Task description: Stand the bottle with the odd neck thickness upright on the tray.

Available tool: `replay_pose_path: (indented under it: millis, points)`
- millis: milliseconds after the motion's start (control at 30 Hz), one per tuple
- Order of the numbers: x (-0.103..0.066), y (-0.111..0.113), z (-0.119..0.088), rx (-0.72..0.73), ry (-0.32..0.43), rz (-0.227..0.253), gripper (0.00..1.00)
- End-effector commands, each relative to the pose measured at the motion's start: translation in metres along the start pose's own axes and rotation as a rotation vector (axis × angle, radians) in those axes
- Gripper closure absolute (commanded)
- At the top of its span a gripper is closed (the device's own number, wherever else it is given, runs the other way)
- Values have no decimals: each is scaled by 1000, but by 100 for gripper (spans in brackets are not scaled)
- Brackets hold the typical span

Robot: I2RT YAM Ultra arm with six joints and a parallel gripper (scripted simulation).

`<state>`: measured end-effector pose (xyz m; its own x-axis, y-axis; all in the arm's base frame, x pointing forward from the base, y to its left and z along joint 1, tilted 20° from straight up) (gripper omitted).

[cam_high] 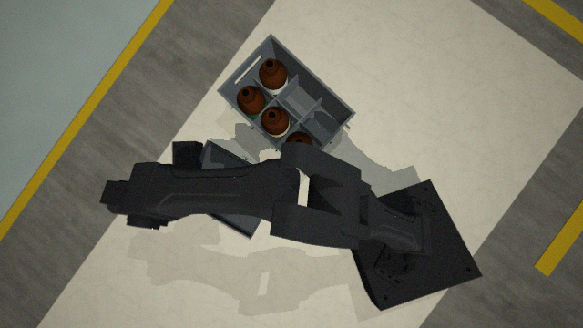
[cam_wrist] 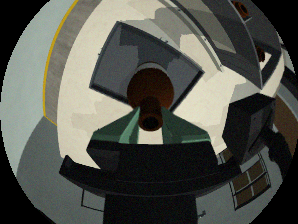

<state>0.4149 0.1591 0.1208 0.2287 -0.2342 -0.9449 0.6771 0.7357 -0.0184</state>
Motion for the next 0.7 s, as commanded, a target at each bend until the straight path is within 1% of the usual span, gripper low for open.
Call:
replay_pose_path:
  millis: [0, 267, 367, 467, 567, 667]
  points:
    - [-30, 16, 4, 5, -43, 79, 100]
    - [-29, 16, 4, 5, -42, 78, 100]
    - [-26, 15, 3, 1, -38, 66, 100]
    - [-32, 15, 4, 6, -41, 76, 100]
    - [-26, 17, 2, 1, -36, 62, 100]
    - [-30, 18, 3, 4, -39, 70, 100]
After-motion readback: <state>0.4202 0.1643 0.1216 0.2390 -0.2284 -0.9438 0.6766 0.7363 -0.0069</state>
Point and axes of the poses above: the point where the finger pads meet when closed, its own x axis out along the fingers, its own y axis across the jaws, z = x × y, the point moved 3 cm from there along -x, back along the fingers, and after that the axes turned 15 degrees about -x, right-handed, at the moved point
